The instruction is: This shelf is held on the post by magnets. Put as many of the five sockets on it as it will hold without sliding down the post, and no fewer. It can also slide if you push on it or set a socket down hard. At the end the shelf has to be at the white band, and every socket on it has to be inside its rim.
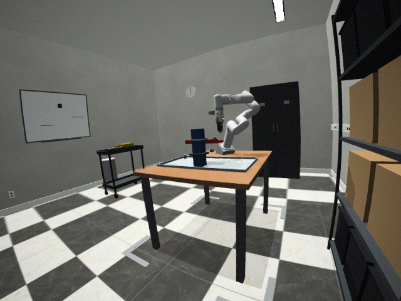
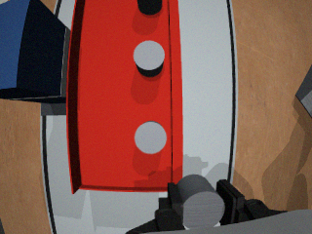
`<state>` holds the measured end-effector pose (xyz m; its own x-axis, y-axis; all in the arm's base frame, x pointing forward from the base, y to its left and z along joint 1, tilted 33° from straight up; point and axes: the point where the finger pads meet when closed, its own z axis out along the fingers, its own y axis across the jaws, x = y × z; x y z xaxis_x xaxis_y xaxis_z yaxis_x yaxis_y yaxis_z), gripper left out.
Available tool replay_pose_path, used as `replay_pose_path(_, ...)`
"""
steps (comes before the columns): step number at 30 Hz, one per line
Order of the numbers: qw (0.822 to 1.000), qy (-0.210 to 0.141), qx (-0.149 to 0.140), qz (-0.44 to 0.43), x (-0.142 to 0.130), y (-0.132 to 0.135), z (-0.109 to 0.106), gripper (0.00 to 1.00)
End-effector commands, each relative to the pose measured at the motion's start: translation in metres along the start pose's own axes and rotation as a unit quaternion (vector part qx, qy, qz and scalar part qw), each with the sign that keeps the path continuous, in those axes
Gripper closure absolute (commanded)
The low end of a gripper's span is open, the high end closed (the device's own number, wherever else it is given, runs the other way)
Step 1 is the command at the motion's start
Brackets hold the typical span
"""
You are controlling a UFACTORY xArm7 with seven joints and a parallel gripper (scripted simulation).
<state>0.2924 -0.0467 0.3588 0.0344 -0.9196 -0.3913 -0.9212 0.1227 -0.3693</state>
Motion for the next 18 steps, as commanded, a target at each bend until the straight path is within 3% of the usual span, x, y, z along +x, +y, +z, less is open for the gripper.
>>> replay_pose_path(1,1.000,-0.003,-0.002,-0.001,0.0010,-0.0360,0.0044,1.00)
replay_pose_path(18,1.000,-0.003,-0.002,-0.001,0.0007,-0.0375,0.0111,1.00)
